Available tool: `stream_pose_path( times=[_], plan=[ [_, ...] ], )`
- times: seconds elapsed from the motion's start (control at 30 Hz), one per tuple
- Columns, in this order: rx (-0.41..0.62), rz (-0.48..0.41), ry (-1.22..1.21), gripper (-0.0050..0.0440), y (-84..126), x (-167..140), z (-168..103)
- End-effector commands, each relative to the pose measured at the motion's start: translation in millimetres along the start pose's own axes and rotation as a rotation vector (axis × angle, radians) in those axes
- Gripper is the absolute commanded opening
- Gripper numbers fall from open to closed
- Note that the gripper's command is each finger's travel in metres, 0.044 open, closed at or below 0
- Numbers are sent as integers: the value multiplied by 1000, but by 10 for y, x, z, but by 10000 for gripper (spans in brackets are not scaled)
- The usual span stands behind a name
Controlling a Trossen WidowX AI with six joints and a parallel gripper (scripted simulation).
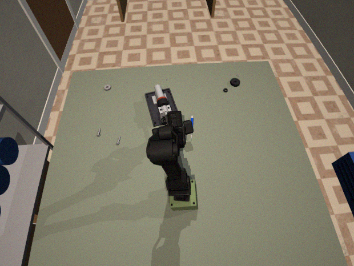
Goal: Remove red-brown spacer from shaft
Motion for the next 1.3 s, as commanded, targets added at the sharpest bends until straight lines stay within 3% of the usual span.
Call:
stream_pose_path(
  times=[0.0, 1.27],
  plan=[
    [-28, -4, 11, -50, 43, -11, 50],
    [-28, -4, 11, -50, 66, -9, 26]
  ],
)
Point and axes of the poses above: the point midway between the two fingers, 35 mm back from their tips, its own y axis back along the fingers, its own x axis across the jaws, z = x × y, the point moved 8 cm from there along y, back along the fingers, and after that the axes turned 4 degrees about y, right-handed, at the moved point
